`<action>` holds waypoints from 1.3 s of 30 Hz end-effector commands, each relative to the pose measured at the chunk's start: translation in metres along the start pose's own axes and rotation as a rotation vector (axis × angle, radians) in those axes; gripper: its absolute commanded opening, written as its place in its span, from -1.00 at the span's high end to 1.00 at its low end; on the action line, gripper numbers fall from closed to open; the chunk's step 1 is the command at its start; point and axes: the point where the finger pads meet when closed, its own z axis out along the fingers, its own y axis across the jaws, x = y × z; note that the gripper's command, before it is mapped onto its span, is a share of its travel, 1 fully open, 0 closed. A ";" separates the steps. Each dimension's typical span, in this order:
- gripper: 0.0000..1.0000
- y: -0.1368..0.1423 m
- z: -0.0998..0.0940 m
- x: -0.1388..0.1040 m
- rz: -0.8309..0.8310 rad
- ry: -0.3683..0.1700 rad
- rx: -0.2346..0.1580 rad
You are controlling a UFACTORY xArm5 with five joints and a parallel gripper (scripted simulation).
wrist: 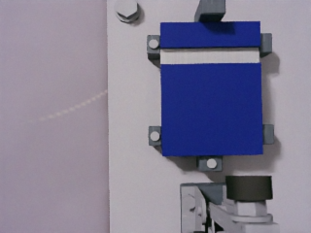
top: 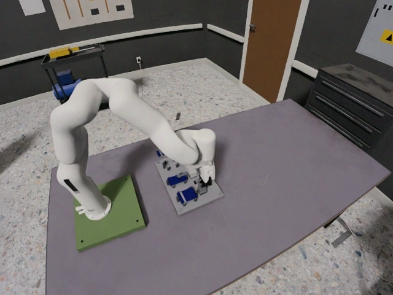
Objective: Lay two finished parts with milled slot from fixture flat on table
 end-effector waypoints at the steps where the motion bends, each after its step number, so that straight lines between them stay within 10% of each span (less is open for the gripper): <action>1: 1.00 0.000 0.000 0.000 0.001 -0.001 0.000; 39: 1.00 0.000 0.000 0.004 0.001 0.000 0.000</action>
